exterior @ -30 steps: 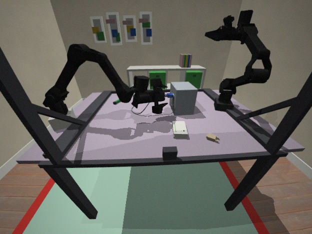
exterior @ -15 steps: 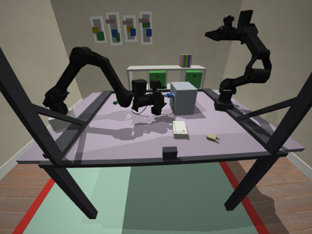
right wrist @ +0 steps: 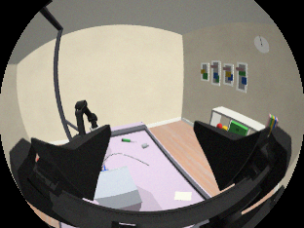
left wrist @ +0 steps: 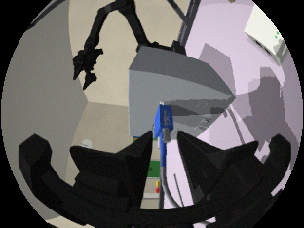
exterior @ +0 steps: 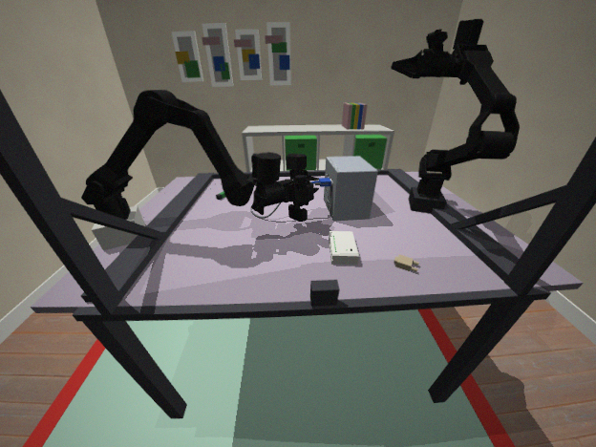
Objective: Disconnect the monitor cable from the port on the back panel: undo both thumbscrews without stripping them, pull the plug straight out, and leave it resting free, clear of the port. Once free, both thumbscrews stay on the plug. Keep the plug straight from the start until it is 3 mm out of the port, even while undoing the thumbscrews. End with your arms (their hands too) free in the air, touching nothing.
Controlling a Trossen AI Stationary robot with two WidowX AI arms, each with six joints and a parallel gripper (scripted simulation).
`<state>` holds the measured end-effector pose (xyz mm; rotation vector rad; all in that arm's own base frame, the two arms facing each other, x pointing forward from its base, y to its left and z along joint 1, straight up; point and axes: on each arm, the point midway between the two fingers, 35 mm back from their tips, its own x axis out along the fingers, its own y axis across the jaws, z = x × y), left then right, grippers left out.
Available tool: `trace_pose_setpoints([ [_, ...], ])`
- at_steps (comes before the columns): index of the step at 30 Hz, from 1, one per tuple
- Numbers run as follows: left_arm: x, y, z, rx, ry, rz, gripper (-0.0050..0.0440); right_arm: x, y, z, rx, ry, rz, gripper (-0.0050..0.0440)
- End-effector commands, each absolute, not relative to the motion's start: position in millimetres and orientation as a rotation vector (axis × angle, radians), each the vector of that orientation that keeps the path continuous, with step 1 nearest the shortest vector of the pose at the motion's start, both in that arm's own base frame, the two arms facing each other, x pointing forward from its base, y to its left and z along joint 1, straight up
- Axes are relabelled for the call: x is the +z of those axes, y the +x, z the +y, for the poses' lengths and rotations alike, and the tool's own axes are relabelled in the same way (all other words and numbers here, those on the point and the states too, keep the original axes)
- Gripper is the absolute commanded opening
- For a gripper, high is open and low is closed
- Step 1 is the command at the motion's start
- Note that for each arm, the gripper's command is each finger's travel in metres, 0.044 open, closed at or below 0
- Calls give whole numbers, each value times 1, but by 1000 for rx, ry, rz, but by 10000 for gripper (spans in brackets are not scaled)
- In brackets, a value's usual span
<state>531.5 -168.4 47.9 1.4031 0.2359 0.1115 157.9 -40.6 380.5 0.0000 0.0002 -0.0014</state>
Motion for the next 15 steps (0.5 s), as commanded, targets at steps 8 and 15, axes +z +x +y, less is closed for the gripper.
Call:
trace_pose_setpoints([
  [8,60,533,-169,128,1393,219,0,383,158,-39,0,-6,-1,440],
  [15,60,533,-169,122,1378,224,0,383,158,-39,0,-6,-1,440],
])
